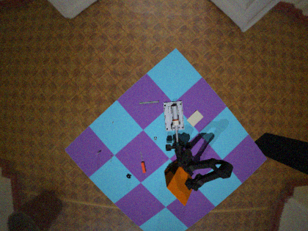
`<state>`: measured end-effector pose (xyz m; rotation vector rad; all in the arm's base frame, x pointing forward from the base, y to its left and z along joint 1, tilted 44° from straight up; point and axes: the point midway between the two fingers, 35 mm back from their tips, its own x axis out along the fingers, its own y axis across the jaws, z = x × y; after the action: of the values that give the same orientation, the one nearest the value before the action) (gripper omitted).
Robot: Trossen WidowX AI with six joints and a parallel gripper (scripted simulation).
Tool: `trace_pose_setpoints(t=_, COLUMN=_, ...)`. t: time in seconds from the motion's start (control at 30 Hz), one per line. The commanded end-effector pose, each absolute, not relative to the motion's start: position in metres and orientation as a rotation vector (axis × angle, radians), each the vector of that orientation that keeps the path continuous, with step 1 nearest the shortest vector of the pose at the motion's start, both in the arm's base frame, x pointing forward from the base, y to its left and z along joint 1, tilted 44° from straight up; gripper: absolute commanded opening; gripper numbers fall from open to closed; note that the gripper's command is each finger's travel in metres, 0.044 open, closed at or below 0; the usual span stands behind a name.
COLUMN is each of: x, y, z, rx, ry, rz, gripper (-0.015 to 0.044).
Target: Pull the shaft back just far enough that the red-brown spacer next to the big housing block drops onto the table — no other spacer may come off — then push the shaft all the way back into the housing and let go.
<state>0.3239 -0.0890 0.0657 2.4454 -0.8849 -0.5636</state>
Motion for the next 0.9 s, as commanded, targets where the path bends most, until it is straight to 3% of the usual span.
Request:
trace_pose_setpoints(t=0.0, x=0.3214, y=-0.0892, z=0.0640, rx=2.443, ry=-0.887, rz=-0.570, gripper=0.0000)
trace_pose_setpoints(t=0.87, x=0.3193, y=-0.0886, z=0.0630, rx=2.443, ry=-0.887, rz=-0.570, gripper=0.0000)
